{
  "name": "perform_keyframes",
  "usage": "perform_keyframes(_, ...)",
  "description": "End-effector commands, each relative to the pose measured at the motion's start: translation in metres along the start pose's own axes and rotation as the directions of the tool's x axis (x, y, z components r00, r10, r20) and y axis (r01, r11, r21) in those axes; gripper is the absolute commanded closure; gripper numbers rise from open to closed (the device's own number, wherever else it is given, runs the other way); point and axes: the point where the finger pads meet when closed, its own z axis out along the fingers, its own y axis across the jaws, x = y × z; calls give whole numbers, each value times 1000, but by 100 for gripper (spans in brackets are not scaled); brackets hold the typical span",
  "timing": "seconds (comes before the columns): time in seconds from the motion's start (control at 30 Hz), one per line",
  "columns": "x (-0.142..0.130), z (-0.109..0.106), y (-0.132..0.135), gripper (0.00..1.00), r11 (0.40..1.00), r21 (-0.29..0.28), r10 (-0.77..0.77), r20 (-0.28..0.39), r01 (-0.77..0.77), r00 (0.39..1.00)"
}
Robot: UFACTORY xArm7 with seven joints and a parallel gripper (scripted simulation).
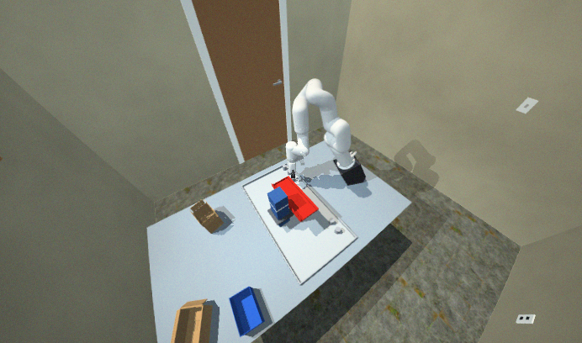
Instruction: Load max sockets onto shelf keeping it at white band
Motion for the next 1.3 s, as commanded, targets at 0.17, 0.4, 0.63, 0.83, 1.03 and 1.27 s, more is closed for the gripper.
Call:
perform_keyframes(0.17, -1, 9, 0, 39, 1000, -2, 0, 2, 0, 1000)
perform_keyframes(0.4, -1, 22, 0, 39, 1000, -2, 0, 2, 0, 1000)
perform_keyframes(0.63, -1, 29, 0, 39, 1000, -2, 0, 2, 0, 1000)
perform_keyframes(0.83, -1, 30, 0, 39, 1000, -2, 0, 2, 0, 1000)
perform_keyframes(1.03, -1, 30, 0, 39, 1000, -2, 0, 2, 0, 1000)
perform_keyframes(1.27, -1, 31, 0, 39, 1000, -3, 0, 2, 0, 1000)
